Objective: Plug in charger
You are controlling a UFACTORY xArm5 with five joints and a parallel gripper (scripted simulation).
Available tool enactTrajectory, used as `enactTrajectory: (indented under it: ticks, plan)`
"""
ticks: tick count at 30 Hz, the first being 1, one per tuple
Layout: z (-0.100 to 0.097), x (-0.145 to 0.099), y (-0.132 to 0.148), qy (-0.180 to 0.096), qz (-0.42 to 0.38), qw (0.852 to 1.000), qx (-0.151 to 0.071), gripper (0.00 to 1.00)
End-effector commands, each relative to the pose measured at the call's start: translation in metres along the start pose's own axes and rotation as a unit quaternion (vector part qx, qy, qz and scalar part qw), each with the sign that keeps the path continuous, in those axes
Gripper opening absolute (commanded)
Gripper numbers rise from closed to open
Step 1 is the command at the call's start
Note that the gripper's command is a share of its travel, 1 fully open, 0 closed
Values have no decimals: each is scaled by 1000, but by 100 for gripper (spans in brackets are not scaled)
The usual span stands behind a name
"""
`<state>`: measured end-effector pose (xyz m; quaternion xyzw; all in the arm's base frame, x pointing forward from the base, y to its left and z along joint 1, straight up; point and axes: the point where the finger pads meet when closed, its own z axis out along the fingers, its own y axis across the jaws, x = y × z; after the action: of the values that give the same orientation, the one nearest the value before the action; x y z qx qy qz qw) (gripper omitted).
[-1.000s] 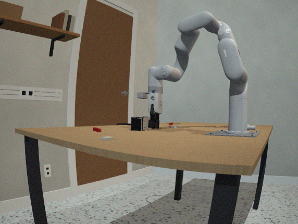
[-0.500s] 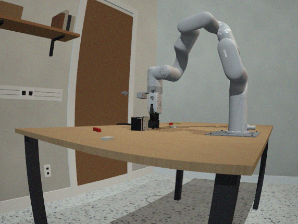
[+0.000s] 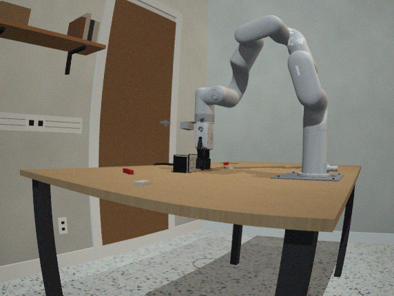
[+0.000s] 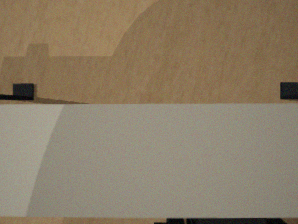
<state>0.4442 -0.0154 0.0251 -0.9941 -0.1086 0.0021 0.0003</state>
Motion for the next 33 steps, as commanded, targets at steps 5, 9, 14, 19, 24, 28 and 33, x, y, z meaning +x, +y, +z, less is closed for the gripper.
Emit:
enactTrajectory:
  ticks: [5,9,14,19,24,28,33]
  plan:
    - [-1,0,0,1,0,1000,0,44]
    - [-2,0,0,1,0,1000,0,44]
    - [-4,0,0,1,0,1000,0,44]
    - [-11,0,0,1,0,1000,0,44]
    - [-24,0,0,1,0,1000,0,44]
    - [-30,0,0,1,0,1000,0,44]
    - [-47,0,0,1,0,1000,0,44]
